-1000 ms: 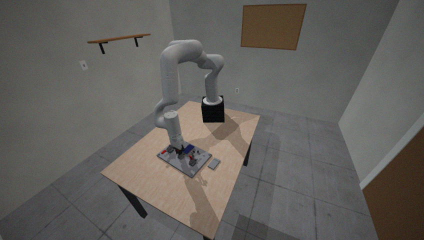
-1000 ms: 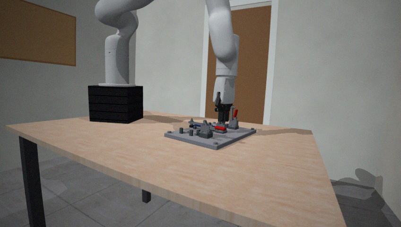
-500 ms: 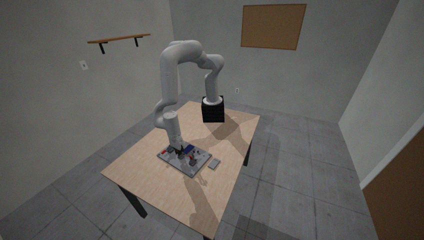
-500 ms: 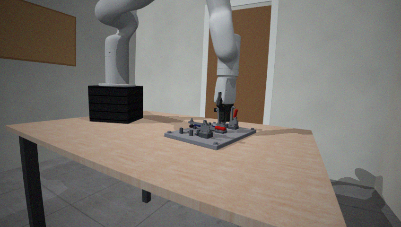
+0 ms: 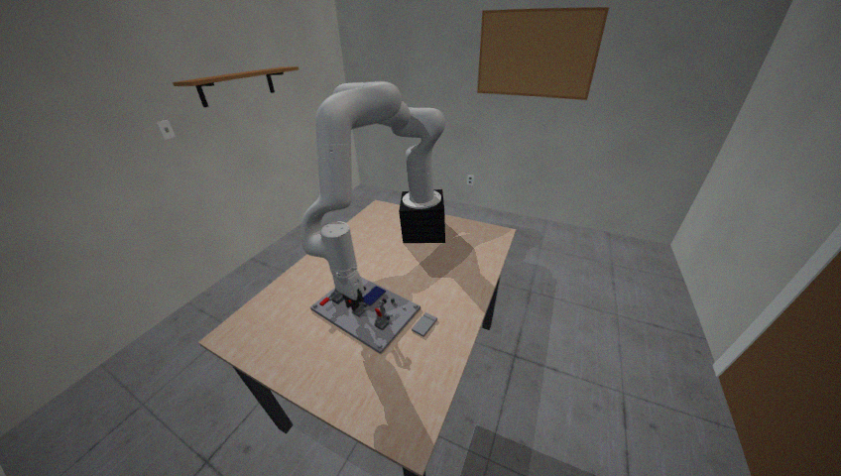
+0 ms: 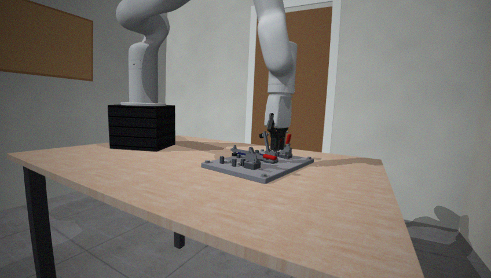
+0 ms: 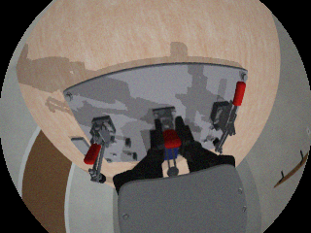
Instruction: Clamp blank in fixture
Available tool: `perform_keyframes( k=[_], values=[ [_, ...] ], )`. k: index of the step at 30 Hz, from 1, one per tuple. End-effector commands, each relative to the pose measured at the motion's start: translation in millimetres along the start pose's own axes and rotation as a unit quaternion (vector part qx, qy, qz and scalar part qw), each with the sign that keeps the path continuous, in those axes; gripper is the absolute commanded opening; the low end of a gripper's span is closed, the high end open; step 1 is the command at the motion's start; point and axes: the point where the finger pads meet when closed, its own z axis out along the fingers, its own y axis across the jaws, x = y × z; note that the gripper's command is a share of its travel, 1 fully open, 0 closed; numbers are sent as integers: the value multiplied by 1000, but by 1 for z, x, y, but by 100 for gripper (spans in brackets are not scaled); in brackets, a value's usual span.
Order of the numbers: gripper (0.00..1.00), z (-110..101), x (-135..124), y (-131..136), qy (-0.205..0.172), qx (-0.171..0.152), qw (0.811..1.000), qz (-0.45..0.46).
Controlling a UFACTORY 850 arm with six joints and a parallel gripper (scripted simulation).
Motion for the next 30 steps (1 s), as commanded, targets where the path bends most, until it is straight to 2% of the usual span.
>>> perform_keyframes(
  k=[1, 30],
  values=[
    [0, 0, 6, 0, 3, 1, 1000, 0],
    [0, 10, 24, 0, 3, 1, 1000, 0]
  ],
)
